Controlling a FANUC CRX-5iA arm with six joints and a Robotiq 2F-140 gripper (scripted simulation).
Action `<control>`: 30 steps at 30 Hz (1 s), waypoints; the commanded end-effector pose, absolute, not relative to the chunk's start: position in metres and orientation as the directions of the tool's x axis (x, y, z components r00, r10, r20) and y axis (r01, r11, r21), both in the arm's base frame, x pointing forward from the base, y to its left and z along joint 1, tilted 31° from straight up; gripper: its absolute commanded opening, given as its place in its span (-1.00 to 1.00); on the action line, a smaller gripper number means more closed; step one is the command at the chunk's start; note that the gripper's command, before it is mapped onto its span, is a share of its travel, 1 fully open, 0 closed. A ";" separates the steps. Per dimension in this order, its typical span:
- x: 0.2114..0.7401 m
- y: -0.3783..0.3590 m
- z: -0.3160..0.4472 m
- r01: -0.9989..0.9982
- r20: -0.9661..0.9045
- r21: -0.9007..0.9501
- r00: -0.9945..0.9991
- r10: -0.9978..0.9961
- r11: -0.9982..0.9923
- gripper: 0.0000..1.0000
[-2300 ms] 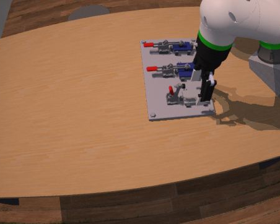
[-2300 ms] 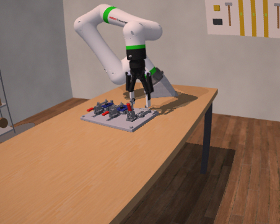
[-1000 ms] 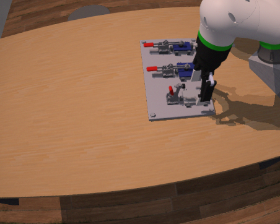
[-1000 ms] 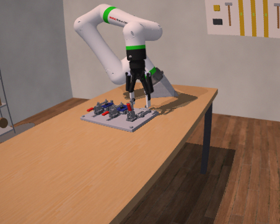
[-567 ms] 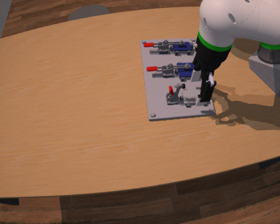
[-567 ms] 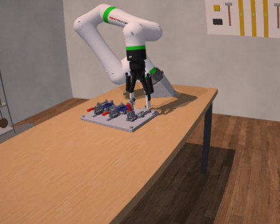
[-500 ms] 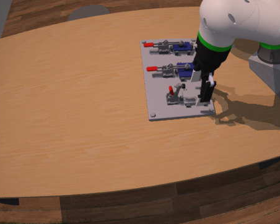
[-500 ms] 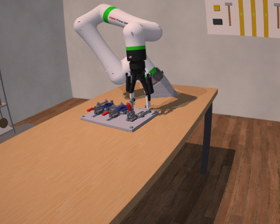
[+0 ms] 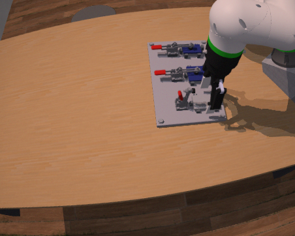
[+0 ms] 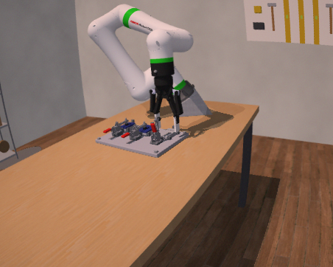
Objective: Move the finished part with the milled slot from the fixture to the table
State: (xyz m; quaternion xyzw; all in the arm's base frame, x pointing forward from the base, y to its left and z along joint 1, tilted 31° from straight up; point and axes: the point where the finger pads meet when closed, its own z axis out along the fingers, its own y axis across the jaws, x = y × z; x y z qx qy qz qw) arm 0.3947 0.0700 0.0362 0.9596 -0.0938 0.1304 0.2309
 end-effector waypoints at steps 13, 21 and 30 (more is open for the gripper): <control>0.397 0.066 0.028 -0.240 0.294 0.419 0.948 -0.120 -0.876 0.16; 0.397 0.065 0.027 -0.240 0.294 0.419 0.948 -0.120 -0.876 0.16; 0.397 0.065 0.027 -0.240 0.294 0.419 0.948 -0.120 -0.876 0.16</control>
